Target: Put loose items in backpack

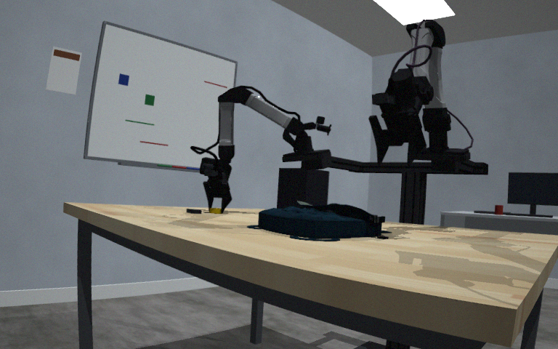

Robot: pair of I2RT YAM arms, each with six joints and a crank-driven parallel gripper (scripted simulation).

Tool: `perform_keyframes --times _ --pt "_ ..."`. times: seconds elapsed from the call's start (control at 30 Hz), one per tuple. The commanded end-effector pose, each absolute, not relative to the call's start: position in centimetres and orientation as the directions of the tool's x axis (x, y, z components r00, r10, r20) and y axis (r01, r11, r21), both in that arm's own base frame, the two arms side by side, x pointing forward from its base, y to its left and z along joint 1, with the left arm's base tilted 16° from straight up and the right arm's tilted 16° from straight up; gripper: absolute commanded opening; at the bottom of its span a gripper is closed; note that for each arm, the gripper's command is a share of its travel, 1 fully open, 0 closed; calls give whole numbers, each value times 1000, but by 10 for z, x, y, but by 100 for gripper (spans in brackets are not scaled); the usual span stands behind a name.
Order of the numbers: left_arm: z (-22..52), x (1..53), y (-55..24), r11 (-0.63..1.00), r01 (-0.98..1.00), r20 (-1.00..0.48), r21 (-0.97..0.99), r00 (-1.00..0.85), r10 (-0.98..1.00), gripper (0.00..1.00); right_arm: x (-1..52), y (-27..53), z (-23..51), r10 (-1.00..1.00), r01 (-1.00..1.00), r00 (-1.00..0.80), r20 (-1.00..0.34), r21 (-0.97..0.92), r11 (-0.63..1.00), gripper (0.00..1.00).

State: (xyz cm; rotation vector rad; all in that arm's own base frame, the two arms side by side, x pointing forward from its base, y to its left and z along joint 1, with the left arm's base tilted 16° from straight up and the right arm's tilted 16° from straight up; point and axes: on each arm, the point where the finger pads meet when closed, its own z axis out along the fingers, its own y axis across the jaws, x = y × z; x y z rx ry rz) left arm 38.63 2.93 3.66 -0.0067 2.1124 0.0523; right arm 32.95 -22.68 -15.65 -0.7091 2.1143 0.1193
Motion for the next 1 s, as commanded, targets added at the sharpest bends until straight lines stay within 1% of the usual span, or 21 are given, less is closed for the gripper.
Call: perform_keyframes --times 0.0,0.03,0.07,0.17,0.97 --pt "44 392 30 999 -21 -867 37 -498 21 90 335 -237 -151 -462 -520 -441 -770 -200 830 48" --pt "44 392 30 999 -21 -867 37 -498 21 90 335 -237 -151 -462 -520 -441 -770 -200 830 48" --pt "44 392 30 999 -21 -867 37 -498 21 90 338 -246 -136 -483 -516 -433 -761 -230 825 48" --pt "44 392 30 999 -21 -867 37 -498 21 90 332 -241 -133 -469 -515 -438 -767 -214 830 48" --pt "43 390 30 999 -21 -867 37 -499 21 90 300 -230 -30 -463 -516 -434 -773 -208 831 48"
